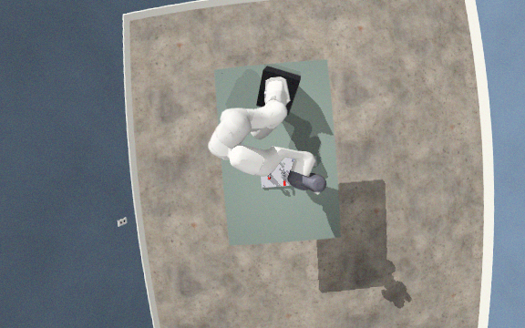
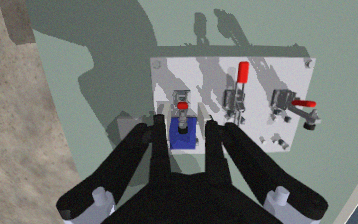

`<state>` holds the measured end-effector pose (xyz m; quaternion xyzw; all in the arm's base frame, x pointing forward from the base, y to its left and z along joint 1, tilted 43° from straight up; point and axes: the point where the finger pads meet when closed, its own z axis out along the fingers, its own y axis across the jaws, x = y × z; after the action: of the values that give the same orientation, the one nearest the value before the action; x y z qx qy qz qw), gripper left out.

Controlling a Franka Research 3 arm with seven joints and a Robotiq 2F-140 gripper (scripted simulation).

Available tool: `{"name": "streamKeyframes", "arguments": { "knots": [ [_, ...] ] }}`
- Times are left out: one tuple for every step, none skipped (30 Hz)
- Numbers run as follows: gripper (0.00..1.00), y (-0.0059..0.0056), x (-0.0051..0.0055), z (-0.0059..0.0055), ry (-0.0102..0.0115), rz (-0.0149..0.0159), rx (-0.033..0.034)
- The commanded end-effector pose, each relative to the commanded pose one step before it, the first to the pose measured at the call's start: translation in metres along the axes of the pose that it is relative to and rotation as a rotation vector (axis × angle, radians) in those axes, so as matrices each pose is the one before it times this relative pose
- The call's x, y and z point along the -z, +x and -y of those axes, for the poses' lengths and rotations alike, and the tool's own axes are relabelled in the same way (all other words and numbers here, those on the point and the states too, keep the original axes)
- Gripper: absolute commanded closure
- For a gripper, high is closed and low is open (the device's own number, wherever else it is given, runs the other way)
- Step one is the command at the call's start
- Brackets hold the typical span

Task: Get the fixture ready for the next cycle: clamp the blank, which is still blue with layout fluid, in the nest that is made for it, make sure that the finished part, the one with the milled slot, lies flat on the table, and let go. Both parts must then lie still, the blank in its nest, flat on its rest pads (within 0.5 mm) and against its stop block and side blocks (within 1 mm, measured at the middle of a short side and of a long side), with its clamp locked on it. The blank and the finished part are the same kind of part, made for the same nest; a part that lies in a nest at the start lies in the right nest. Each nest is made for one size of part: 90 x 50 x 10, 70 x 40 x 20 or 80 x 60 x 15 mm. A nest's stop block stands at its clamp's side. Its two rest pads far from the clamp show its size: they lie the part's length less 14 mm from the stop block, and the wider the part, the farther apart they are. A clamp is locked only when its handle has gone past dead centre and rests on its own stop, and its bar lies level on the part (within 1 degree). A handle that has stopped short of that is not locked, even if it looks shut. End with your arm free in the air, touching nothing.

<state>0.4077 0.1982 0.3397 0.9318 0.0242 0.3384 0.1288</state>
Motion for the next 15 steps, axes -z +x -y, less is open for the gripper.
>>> {"name": "streamKeyframes", "arguments": {
  "knots": [
    [0.72, 0.00146, -0.00626, 0.00214, 0.00645, -0.00648, 0.00493],
    [0.72, 0.00000, -0.00123, 0.00000, 0.00000, 0.00000, 0.00000],
    [0.72, 0.00000, -0.00093, 0.00000, 0.00000, 0.00000, 0.00000],
    [0.72, 0.00000, -0.00063, 0.00000, 0.00000, 0.00000, 0.00000],
    [0.72, 0.00000, -0.00036, 0.00000, 0.00000, 0.00000, 0.00000],
    [0.72, 0.00000, 0.00000, 0.00000, 0.00000, 0.00000, 0.00000],
    [0.72, 0.00000, 0.00000, 0.00000, 0.00000, 0.00000, 0.00000],
    [0.72, 0.00000, -0.00015, 0.00000, 0.00000, 0.00000, 0.00000],
    [0.72, 0.00000, -0.00002, 0.00000, 0.00000, 0.00000, 0.00000],
    [0.72, 0.00000, 0.00000, 0.00000, 0.00000, 0.00000, 0.00000],
    [0.72, 0.00000, 0.00000, 0.00000, 0.00000, 0.00000, 0.00000],
    [0.72, 0.00000, 0.00000, 0.00000, 0.00000, 0.00000, 0.00000],
    [0.72, 0.00000, 0.00000, 0.00000, 0.00000, 0.00000, 0.00000],
    [0.72, 0.00000, 0.00000, 0.00000, 0.00000, 0.00000, 0.00000],
    [0.72, 0.00000, 0.00000, 0.00000, 0.00000, 0.00000, 0.00000]
  ]
}}
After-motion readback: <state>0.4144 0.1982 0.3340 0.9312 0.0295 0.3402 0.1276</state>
